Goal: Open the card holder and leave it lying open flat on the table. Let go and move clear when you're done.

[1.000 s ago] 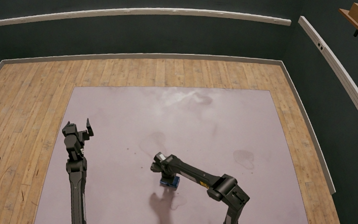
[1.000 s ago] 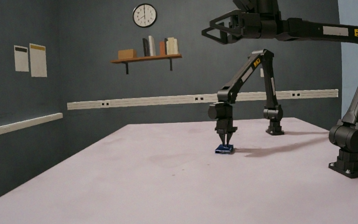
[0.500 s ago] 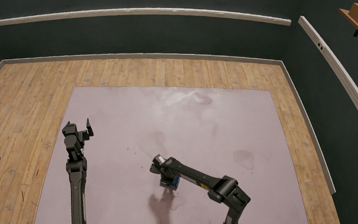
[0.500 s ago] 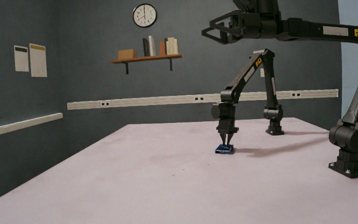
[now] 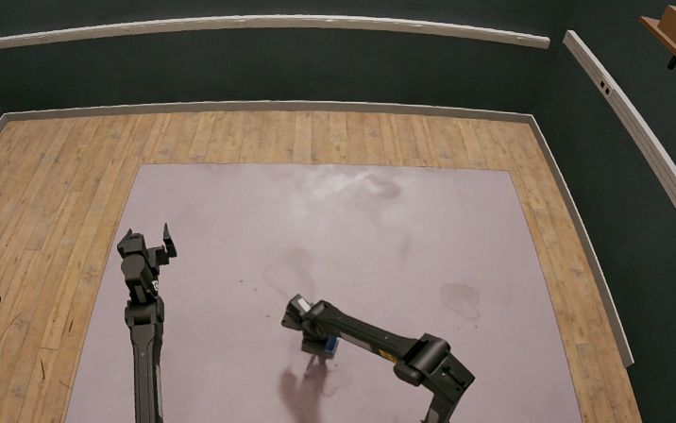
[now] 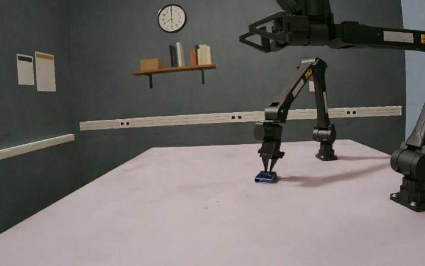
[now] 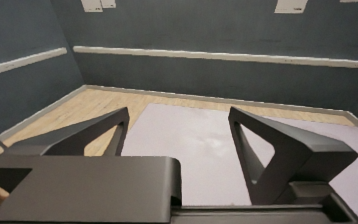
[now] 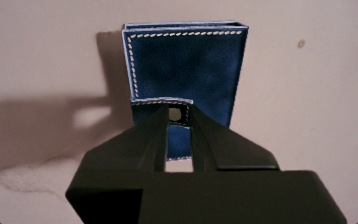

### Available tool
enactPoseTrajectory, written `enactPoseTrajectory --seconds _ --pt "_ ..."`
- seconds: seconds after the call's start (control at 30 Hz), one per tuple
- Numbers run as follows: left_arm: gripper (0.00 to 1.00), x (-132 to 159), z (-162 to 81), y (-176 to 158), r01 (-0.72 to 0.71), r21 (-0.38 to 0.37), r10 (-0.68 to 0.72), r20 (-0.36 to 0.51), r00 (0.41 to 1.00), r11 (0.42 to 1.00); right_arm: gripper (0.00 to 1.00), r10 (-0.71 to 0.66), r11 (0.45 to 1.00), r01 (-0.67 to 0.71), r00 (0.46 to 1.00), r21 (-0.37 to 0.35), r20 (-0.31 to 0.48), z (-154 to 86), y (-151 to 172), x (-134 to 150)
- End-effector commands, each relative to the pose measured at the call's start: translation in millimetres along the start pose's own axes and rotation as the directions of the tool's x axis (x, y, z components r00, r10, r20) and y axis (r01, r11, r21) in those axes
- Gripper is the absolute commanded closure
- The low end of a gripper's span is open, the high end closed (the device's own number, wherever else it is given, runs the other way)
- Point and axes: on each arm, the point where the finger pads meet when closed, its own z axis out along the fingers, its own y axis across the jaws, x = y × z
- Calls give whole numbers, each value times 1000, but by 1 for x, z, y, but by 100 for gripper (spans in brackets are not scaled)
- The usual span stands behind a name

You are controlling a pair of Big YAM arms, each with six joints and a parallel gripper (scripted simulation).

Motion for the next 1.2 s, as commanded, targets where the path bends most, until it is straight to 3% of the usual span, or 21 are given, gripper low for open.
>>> enactPoseTrajectory --seconds 0.0,0.67,0.9,0.93,1.03,1.17 --pt "0 -22 -1 0 0 0 0 39 999 1000 89 3 1000 -3 1000 19 17 -3 1 -7" --pt "0 -22 -1 0 0 0 0 39 999 1000 89 10 994 -14 999 106 33 -12 0 -9" --pt "0 -22 -1 0 0 0 0 39 999 1000 89 -5 996 5 1000 88 -1 6 1 -2" --pt "0 -22 -1 0 0 0 0 39 999 1000 66 5 995 -6 1000 99 13 -10 -13 -12" --pt "0 -22 -1 0 0 0 0 39 999 1000 66 -12 997 13 1000 76 -15 2 5 1" --pt "0 -22 -1 0 0 0 0 39 999 1000 66 -12 997 13 1000 77 -14 2 5 0"
